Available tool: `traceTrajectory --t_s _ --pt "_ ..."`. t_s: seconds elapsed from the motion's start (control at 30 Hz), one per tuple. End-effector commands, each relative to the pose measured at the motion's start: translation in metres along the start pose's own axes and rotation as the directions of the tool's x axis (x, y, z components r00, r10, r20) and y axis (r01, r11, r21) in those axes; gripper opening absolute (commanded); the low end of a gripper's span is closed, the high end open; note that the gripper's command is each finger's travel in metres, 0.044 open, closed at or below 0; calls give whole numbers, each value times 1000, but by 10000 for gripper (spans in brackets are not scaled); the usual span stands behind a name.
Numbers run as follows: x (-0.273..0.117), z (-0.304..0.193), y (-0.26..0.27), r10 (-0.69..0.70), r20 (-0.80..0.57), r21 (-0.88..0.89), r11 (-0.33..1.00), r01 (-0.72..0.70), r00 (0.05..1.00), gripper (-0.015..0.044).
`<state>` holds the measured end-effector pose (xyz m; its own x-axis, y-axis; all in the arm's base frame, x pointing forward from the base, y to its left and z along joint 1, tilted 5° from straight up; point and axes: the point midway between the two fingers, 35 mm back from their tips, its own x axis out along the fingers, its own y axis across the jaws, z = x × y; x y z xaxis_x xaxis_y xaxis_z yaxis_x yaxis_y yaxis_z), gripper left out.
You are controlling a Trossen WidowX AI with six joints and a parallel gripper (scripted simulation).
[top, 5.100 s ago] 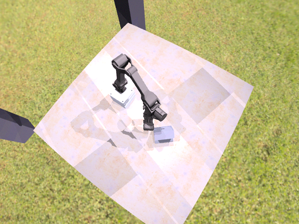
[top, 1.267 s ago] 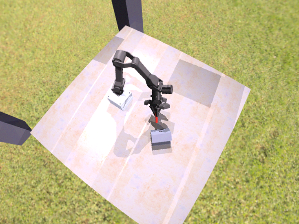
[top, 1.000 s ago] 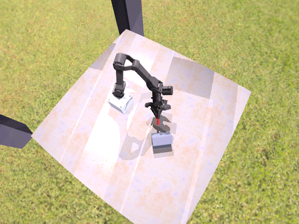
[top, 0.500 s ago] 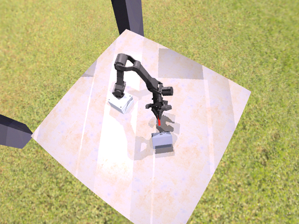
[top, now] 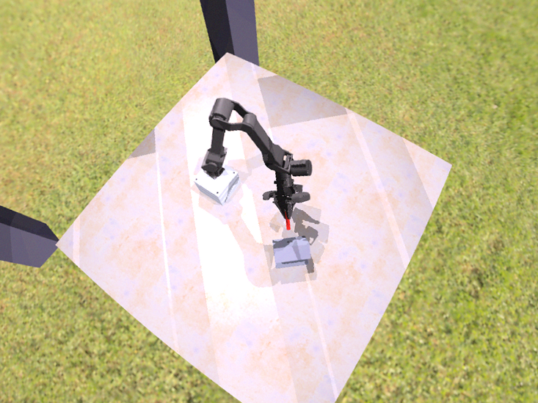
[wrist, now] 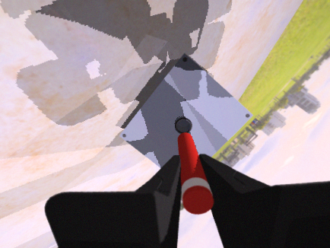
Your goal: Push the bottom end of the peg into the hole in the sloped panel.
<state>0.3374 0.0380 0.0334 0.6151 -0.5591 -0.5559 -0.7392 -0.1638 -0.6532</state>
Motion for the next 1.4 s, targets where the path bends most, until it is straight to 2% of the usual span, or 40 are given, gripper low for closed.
traceTrajectory --t_s 0.0,1.37 --pt "5 0 1 -3 -5 -11 1000 3 1000 0" --pt "39 -1 0 -36 -19 -2 999 36 999 0"
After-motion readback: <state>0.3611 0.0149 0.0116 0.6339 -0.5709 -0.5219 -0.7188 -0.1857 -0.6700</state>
